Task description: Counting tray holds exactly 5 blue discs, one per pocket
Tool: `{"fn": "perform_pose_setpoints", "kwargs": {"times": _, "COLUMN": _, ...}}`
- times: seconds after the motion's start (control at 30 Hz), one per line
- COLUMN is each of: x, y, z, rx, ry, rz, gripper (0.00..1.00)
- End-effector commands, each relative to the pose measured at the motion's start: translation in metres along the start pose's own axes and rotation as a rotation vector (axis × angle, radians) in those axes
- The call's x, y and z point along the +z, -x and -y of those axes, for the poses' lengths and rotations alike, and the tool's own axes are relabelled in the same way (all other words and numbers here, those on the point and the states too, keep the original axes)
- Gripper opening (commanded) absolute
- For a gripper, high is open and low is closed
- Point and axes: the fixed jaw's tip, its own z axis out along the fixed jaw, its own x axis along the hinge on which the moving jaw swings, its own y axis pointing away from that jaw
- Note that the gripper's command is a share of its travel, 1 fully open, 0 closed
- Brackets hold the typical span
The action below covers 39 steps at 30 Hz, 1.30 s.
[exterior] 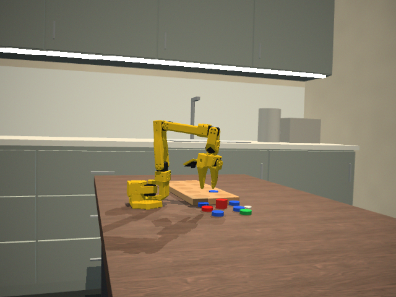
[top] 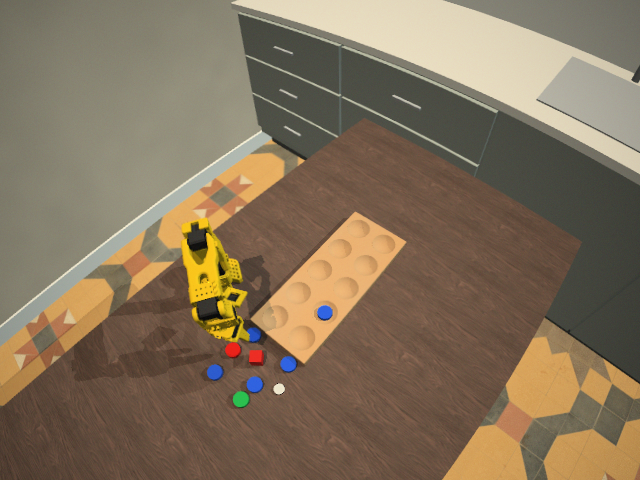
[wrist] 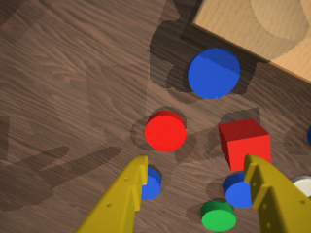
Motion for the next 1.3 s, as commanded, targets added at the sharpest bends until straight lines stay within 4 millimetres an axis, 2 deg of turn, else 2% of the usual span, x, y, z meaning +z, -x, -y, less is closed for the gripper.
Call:
{"fn": "perform_pose_setpoints", "kwargs": {"times": 0.0, "x": -0.008, "y": -0.003, "z": 0.003, "rx": 0.057, "ry": -0.03, "rz": -0.044, "gripper": 0.27}}
{"fn": "perform_pose_setpoints", "kwargs": {"times": 0.23, "x": -0.009, "y": -0.002, "z": 0.004, "rx": 0.162, "ry": -0.032, "rz": -0.043, "gripper": 0.27}}
{"fn": "perform_pose_setpoints", "kwargs": {"times": 0.73, "x": -0.011, "y": 0.001, "z": 0.008, "rx": 0.633, "ry": -0.041, "rz": -0.036, "gripper": 0.27}}
{"fn": "perform_pose_setpoints", "kwargs": {"times": 0.8, "x": -0.011, "y": 0.001, "z": 0.008, "rx": 0.633, "ry": -0.041, "rz": -0.036, "gripper": 0.27}}
{"fn": "perform_pose_setpoints", "kwargs": {"times": 1.27, "x": -0.014, "y": 0.003, "z": 0.015, "rx": 1.222, "ry": -0.059, "rz": -0.028, "gripper": 0.27}}
